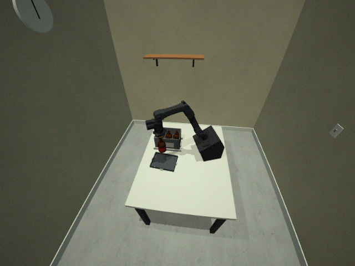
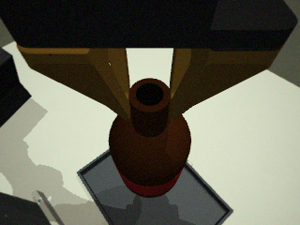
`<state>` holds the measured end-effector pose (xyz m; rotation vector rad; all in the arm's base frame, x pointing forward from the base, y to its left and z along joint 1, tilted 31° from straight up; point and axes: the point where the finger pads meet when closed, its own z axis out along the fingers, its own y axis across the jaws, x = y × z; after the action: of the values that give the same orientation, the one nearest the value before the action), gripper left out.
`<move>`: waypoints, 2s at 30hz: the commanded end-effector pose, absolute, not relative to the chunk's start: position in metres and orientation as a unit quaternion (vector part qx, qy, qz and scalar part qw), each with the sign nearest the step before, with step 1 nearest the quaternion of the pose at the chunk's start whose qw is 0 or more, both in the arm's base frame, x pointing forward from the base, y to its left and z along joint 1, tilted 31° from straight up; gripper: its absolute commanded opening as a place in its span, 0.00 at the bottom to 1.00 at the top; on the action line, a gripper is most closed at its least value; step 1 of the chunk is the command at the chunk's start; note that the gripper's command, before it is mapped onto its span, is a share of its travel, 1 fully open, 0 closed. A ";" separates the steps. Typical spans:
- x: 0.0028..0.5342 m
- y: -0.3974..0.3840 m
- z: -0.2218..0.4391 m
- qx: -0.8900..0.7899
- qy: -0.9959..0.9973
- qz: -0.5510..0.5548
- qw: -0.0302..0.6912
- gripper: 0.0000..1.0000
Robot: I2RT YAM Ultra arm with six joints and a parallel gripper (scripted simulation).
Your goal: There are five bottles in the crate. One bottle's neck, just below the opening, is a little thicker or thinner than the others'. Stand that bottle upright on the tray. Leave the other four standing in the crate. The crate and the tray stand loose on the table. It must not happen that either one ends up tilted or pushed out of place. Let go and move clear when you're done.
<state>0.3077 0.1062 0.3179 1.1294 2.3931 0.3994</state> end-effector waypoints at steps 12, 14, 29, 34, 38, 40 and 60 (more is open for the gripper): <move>0.296 0.100 0.342 0.410 0.860 0.163 0.257 0.00; 0.296 0.100 0.342 0.410 0.860 0.163 0.257 0.00; 0.296 0.100 0.342 0.410 0.860 0.163 0.257 0.00; 0.296 0.100 0.342 0.410 0.860 0.163 0.257 0.00; 0.296 0.100 0.342 0.410 0.860 0.163 0.257 0.00; 0.296 0.100 0.342 0.410 0.860 0.163 0.257 0.00; 0.291 0.100 0.334 0.411 0.863 0.154 0.249 0.00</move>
<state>0.3064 0.1081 0.3176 1.1282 2.3960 0.3987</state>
